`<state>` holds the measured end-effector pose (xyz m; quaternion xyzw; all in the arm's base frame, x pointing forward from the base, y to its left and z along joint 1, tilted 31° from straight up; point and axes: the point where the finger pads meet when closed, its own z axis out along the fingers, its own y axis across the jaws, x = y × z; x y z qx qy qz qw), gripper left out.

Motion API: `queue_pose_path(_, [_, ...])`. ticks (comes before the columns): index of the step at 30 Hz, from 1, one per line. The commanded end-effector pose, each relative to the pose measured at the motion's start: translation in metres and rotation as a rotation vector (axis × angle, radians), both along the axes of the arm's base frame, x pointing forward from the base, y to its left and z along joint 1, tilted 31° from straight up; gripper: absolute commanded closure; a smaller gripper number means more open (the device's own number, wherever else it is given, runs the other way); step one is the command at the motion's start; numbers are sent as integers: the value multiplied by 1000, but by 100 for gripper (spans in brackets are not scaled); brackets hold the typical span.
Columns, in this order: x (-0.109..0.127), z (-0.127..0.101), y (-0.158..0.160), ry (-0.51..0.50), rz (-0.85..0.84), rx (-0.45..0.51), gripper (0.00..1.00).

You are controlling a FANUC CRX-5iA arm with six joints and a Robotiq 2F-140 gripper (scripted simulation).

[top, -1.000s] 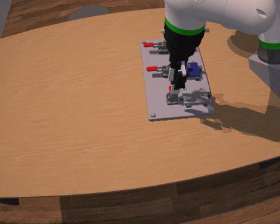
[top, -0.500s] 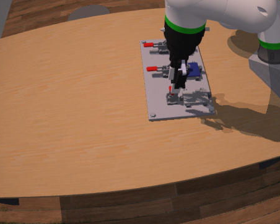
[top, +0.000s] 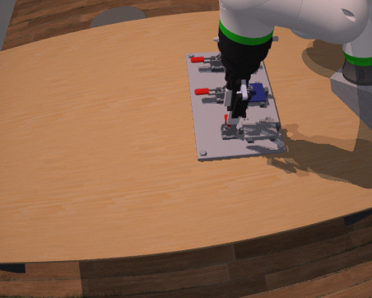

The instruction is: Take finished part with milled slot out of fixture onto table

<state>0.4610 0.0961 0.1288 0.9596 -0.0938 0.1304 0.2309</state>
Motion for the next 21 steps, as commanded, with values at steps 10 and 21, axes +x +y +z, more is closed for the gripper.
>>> queue_pose_path(10, [0,0,0,0,0,0,72])
queue_pose_path(21, [0,0,0,0,0,0,42])
